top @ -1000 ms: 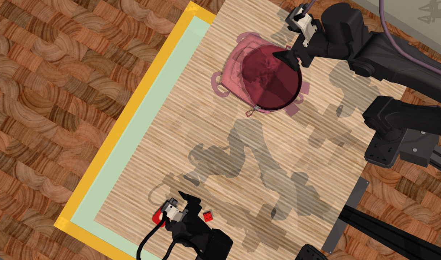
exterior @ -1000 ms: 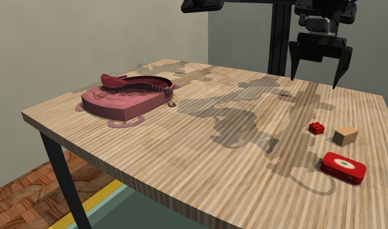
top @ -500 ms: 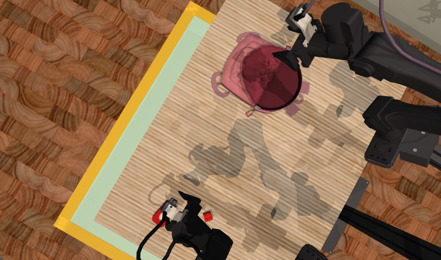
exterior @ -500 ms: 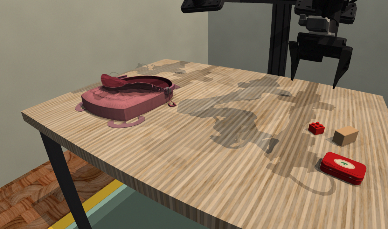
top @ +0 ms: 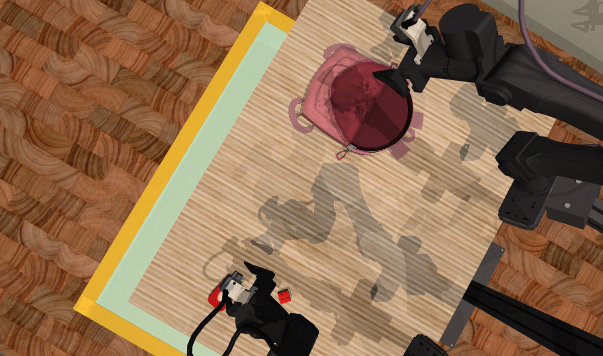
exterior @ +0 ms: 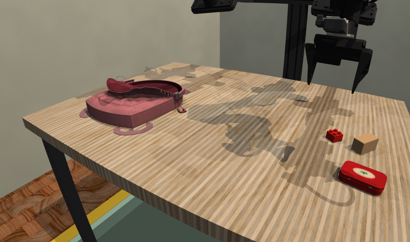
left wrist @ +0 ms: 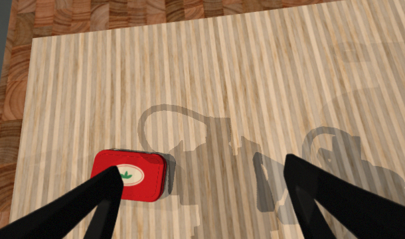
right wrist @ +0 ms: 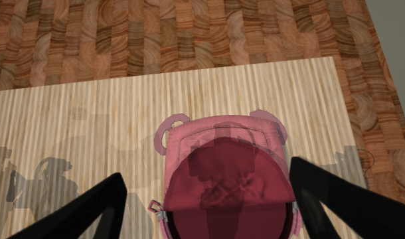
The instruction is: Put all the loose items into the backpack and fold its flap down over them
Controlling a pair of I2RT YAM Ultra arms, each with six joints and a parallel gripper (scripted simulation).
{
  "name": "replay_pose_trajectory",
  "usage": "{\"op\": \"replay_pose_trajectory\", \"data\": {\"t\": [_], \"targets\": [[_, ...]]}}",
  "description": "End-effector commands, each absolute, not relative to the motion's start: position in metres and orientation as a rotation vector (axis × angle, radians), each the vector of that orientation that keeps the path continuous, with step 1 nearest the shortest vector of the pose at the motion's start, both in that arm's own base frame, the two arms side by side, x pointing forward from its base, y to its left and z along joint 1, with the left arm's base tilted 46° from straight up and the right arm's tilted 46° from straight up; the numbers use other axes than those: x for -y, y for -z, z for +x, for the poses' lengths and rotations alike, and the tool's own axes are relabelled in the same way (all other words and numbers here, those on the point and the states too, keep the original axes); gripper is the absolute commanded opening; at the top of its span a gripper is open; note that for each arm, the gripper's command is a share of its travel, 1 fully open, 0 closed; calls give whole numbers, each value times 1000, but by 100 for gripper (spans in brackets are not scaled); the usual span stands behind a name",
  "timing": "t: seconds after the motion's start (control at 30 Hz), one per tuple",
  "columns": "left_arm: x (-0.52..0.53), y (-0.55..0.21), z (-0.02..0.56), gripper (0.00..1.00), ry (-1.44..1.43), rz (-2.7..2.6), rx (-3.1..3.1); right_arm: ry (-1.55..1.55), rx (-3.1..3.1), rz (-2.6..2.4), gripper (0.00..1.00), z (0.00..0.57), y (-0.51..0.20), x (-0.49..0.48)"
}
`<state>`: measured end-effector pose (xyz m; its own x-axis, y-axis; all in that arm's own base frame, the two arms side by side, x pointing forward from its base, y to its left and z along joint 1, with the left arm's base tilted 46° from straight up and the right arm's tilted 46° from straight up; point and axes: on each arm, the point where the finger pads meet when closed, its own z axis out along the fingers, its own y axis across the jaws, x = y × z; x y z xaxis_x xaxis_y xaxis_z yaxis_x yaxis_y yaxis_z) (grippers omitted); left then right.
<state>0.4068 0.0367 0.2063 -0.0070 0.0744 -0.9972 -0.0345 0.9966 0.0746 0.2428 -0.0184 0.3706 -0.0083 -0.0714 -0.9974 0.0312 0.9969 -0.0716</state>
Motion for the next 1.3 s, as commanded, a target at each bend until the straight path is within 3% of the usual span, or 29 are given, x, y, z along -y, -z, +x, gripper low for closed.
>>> {"op": "replay_pose_trajectory", "data": {"t": [0.0, 0.87, 0.9, 1.27], "targets": [[-37, -208, 404, 90, -87, 32, -1566, 85, -1569, -31, 90, 241, -373, 19], [-38, -210, 410, 90, -89, 31, -1571, 85, -1569, -31, 90, 241, -373, 19], [-38, -210, 410, 90, -89, 31, -1571, 86, -1612, -30, 26, 251, -355, 28], [-37, -209, 406, 90, -87, 32, -1566, 84, -1766, -19, 26, 280, -284, 76]]}}
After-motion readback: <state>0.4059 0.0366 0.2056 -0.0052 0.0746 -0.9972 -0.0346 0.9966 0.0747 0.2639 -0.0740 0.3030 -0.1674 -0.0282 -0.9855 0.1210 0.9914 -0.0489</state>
